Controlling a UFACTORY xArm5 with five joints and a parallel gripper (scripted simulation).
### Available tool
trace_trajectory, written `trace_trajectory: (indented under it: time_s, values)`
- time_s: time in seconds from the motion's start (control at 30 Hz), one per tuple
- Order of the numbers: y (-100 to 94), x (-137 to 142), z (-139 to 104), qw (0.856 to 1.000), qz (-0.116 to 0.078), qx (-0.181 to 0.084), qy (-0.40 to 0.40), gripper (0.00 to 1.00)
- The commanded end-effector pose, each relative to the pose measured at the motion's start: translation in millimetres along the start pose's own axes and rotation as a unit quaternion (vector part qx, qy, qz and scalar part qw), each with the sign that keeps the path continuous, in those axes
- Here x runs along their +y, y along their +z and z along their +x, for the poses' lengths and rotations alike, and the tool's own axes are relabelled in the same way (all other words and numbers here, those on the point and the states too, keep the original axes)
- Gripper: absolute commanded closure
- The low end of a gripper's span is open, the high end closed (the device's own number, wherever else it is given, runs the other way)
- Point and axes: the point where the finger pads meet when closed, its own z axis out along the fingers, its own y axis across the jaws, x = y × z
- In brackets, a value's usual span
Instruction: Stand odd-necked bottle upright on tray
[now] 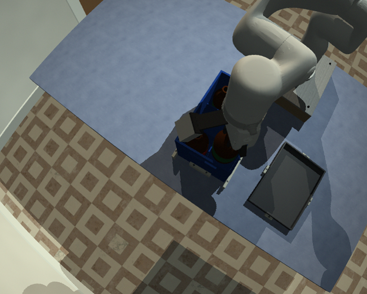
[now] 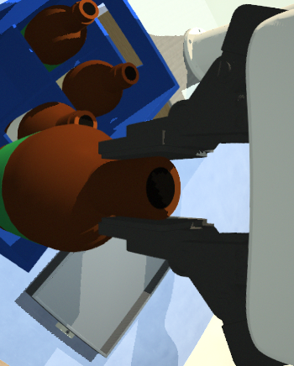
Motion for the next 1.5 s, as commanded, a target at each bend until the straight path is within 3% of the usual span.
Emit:
trace_trajectory:
  time_s: [0.0,1.0,1.47]
  values:
    - [-3.8,0,1,1.0,0.001,0.002,0.0,1.0]
    - [-6.7,0,1,1.0,0.001,0.002,0.0,1.0]
    - [-17.9,0,0,1.0,0.001,0.002,0.0,1.0]
